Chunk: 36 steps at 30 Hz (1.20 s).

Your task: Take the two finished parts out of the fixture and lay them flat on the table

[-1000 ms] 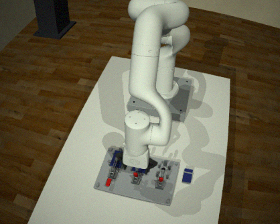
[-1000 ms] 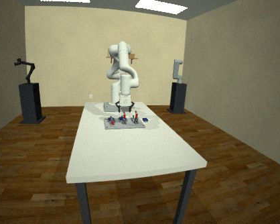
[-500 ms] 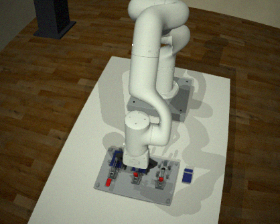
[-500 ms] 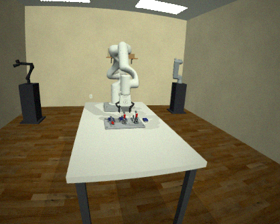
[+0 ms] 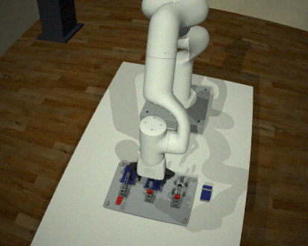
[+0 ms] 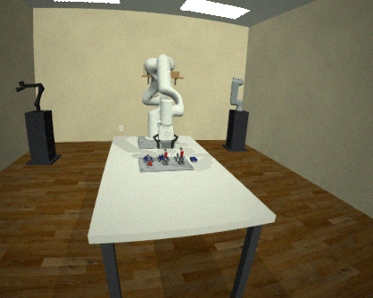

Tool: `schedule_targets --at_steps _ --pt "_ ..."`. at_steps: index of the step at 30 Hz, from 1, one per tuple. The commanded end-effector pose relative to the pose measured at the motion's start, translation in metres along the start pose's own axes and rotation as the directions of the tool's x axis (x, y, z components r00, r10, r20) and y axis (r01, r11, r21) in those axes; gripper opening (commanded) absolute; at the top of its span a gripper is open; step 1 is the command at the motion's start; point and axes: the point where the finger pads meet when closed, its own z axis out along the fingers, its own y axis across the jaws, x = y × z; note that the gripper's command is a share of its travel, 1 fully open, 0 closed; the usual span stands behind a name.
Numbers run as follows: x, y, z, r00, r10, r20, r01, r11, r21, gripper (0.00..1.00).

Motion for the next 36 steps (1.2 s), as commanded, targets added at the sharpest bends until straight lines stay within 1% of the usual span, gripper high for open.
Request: schedule_targets --at_steps 1,14,23,36 --pt "0.008 0.000 -0.001 1.000 0.000 0.003 0.000 1.000 0.000 1.00" --pt "0.047 0.000 -0.001 1.000 0.000 0.003 0.000 1.000 0.000 1.00" --pt "0.056 0.000 -0.001 1.000 0.000 0.003 0.000 1.000 0.000 1.00" --pt "0.056 0.000 0.002 1.000 0.000 0.003 0.000 1.000 0.000 1.00"
